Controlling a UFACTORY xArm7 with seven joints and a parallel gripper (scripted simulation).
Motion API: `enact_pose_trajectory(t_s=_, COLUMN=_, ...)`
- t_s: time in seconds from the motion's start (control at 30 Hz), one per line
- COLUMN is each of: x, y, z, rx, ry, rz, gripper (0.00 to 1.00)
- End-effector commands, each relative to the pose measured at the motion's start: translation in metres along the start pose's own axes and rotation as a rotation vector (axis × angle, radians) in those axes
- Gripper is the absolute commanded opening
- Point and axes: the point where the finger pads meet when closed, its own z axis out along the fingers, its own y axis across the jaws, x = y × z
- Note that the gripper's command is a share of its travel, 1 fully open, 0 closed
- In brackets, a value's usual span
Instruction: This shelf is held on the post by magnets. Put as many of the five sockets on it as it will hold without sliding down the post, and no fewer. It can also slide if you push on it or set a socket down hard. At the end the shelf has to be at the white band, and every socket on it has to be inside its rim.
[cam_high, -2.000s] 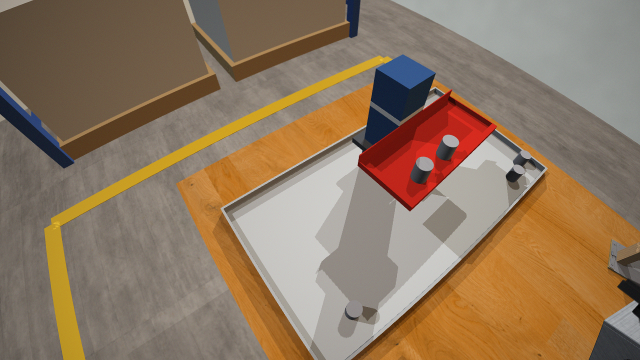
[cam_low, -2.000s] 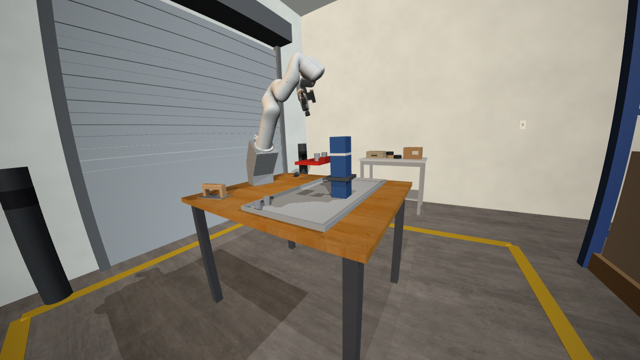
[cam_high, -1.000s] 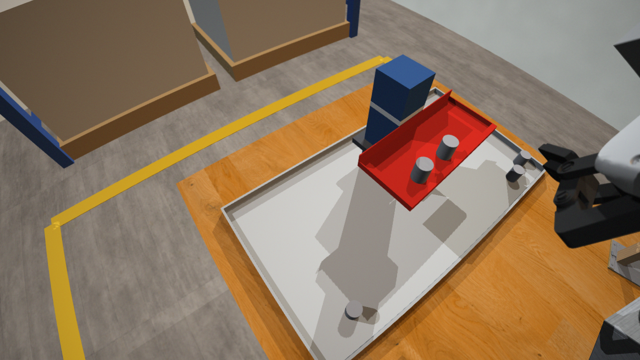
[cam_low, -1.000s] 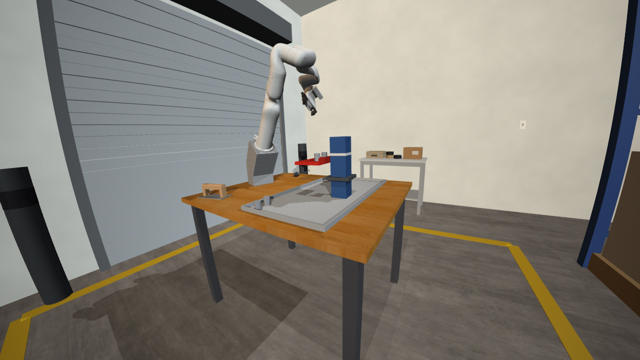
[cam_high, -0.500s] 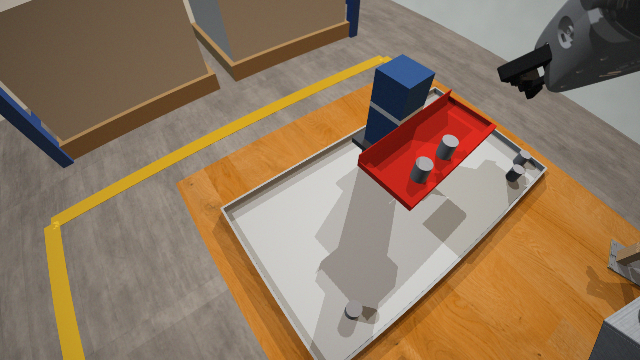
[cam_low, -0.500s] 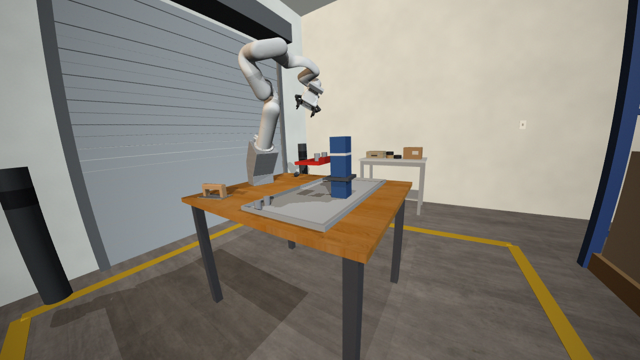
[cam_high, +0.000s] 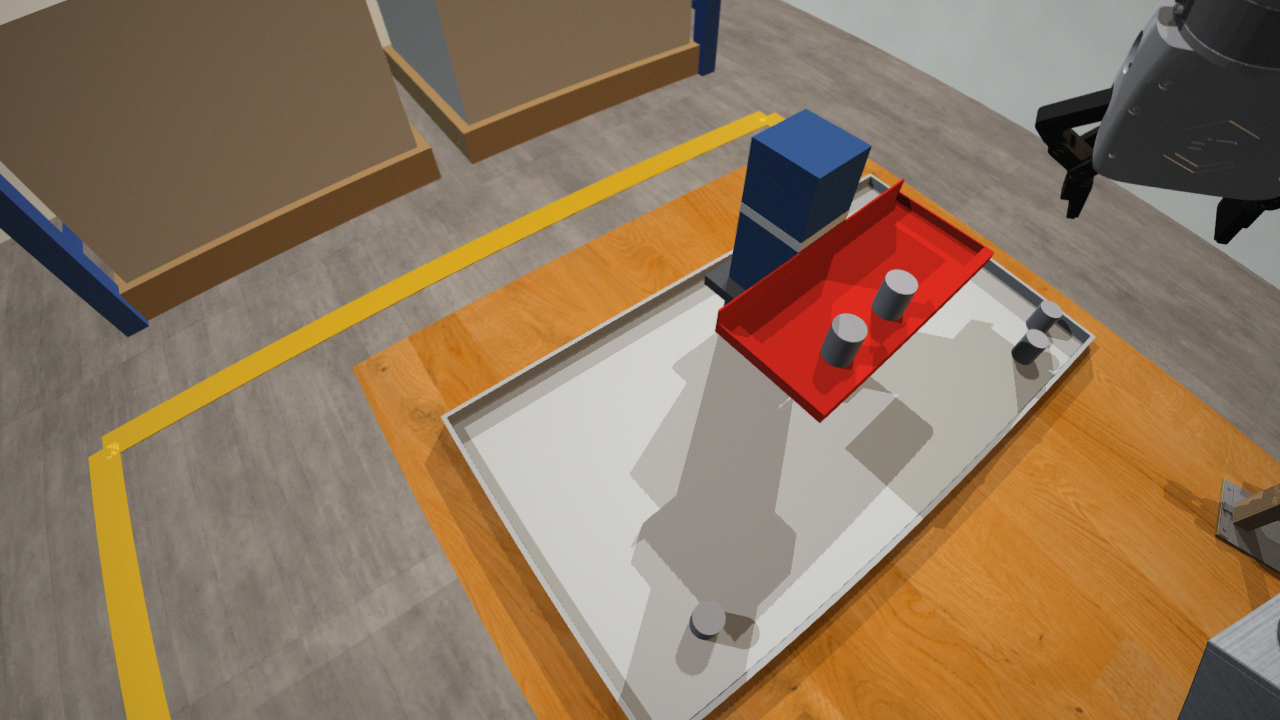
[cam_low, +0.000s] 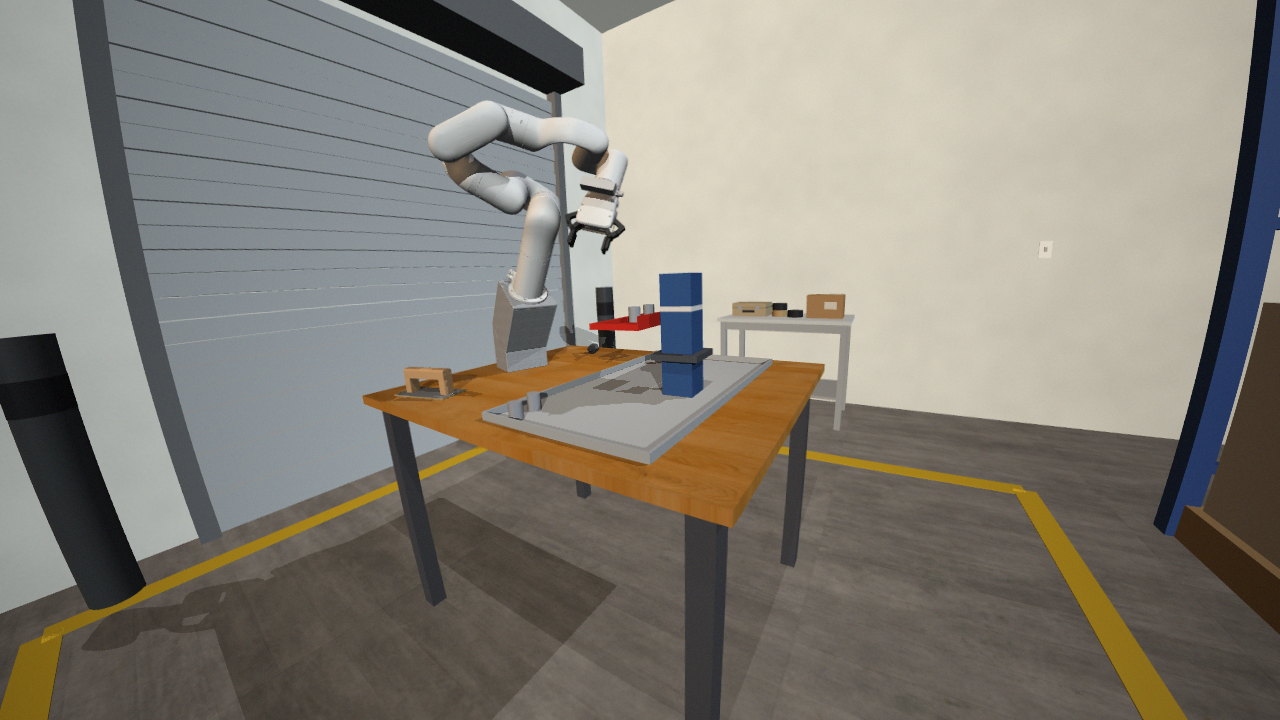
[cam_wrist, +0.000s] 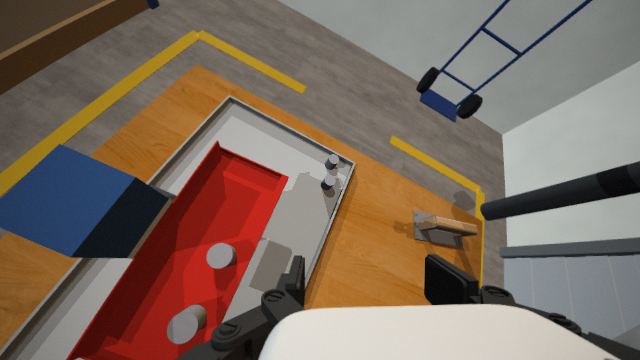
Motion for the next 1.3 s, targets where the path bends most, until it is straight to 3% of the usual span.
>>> enact_pose_trajectory(t_s=0.0, x=-0.004, y=0.004, z=0.026, rx=0.06, ry=-0.135, rz=0.14, gripper=1.0)
enact_pose_trajectory(t_s=0.1, x=-0.01, y=0.004, z=0.032, rx=0.074, ry=-0.176, rz=0.179, gripper=1.0)
enact_pose_trajectory(t_s=0.27, x=-0.035, y=-0.002, z=0.047, rx=0.142, ry=-0.332, rz=0.318, gripper=1.0)
enact_pose_trajectory(t_s=0.4, x=-0.047, y=-0.008, z=0.049, rx=0.179, ry=-0.397, rz=0.372, gripper=1.0)
enact_pose_trajectory(t_s=0.93, x=-0.051, y=-0.011, z=0.049, rx=0.191, ry=-0.418, rz=0.388, gripper=1.0)
enact_pose_trajectory(t_s=0.97, x=-0.051, y=-0.011, z=0.049, rx=0.191, ry=-0.419, rz=0.388, gripper=0.61)
enact_pose_trajectory(t_s=1.13, x=-0.044, y=-0.012, z=0.051, rx=0.193, ry=-0.424, rz=0.382, gripper=0.61)
enact_pose_trajectory(t_s=1.27, x=-0.008, y=-0.011, z=0.065, rx=0.204, ry=-0.443, rz=0.363, gripper=0.61)
